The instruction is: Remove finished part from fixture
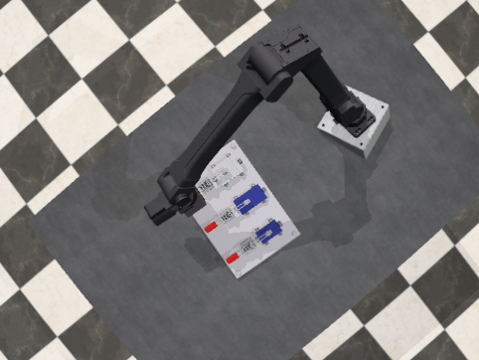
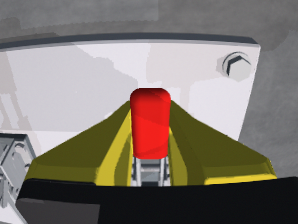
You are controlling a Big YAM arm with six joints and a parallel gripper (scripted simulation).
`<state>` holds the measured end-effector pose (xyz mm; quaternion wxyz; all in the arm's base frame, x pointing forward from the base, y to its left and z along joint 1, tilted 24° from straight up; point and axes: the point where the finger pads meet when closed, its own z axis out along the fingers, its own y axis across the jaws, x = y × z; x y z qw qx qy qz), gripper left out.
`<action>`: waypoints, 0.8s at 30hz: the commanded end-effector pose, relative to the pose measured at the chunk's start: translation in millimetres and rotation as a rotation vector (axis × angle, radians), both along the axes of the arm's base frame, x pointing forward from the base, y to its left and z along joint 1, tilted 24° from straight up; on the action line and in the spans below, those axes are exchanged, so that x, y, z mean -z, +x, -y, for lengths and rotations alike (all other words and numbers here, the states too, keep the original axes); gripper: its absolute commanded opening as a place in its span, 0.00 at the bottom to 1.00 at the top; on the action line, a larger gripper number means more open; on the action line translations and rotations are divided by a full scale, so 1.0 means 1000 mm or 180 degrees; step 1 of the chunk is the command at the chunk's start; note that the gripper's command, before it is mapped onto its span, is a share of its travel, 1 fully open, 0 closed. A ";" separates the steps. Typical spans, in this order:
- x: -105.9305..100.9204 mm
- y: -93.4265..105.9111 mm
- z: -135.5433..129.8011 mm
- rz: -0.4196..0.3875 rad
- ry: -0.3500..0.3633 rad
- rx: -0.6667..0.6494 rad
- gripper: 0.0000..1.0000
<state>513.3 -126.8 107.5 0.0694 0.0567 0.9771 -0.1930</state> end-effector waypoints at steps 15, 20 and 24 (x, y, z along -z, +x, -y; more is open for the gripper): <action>-0.016 0.027 -0.002 0.0182 -0.0030 -0.0022 0.00; -0.016 0.028 -0.002 0.0194 -0.0031 -0.0011 0.00; -0.016 0.028 -0.001 0.0196 -0.0032 -0.0007 0.00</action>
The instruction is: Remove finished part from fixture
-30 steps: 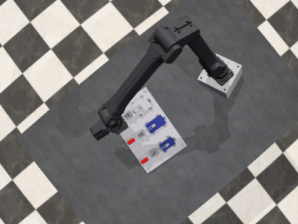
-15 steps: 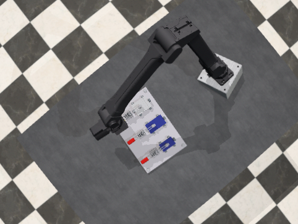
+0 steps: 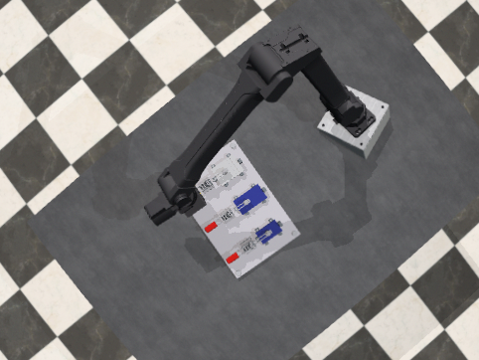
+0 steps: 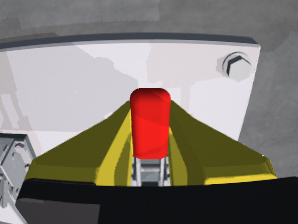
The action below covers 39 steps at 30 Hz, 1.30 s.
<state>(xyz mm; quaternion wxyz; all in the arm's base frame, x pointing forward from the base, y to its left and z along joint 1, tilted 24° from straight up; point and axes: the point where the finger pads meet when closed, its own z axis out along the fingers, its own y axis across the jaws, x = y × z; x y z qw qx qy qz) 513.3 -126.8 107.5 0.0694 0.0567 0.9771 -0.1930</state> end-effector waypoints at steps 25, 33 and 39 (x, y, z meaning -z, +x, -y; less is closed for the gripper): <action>-0.033 0.022 -0.009 0.0217 -0.0029 -0.0022 0.00; -0.042 0.020 -0.010 0.0255 -0.0034 -0.0022 0.00; -0.044 0.018 -0.011 0.0256 -0.0033 -0.0022 0.00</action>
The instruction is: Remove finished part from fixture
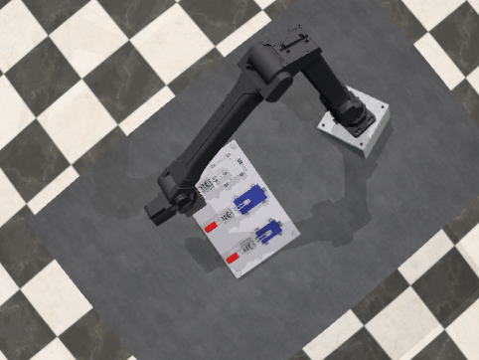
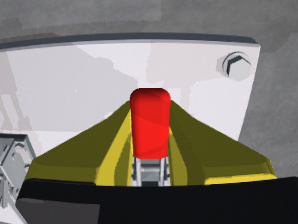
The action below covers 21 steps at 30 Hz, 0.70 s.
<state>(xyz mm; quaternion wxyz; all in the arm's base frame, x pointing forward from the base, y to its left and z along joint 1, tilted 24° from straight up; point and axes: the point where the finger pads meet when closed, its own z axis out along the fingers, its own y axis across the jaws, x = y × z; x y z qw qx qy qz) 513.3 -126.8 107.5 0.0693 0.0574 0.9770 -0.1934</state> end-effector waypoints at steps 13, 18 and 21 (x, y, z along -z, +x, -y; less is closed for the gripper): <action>-0.030 -0.005 -0.016 0.0103 -0.0014 -0.0027 0.00; -0.031 -0.009 -0.017 0.0094 -0.0013 -0.0027 0.00; -0.032 -0.012 -0.018 0.0093 -0.0014 -0.0026 0.00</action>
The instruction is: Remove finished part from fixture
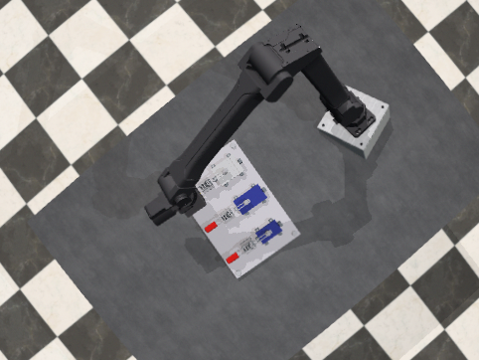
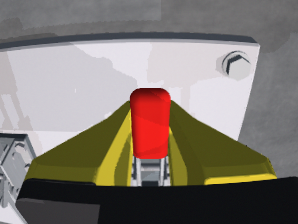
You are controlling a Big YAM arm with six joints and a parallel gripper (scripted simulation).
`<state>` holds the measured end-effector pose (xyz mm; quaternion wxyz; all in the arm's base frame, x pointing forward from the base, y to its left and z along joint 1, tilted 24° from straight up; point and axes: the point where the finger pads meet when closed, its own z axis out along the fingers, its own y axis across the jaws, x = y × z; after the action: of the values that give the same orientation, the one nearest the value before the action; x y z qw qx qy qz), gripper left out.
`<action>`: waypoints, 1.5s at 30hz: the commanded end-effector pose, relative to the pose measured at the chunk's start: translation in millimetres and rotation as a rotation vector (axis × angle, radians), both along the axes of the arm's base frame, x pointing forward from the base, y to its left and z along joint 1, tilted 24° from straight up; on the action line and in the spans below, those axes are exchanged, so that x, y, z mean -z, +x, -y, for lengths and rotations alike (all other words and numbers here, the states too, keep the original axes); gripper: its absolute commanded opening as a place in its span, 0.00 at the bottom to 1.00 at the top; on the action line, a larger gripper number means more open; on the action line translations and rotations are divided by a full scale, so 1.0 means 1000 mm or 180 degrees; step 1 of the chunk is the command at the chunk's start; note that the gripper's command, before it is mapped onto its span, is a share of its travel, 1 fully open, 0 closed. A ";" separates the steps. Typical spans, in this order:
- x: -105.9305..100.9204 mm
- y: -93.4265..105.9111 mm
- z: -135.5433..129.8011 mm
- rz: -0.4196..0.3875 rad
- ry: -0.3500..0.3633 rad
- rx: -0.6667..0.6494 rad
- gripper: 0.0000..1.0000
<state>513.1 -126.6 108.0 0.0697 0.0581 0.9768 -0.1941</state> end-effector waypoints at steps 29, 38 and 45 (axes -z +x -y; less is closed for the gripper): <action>-0.037 -0.032 -0.023 0.0088 -0.0007 -0.0029 0.00; -0.037 -0.038 -0.024 0.0087 -0.0007 -0.0029 0.00; -0.036 -0.040 -0.024 0.0087 -0.0006 -0.0029 0.00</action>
<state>489.4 -114.8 128.3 0.0840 0.0570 0.9756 -0.1945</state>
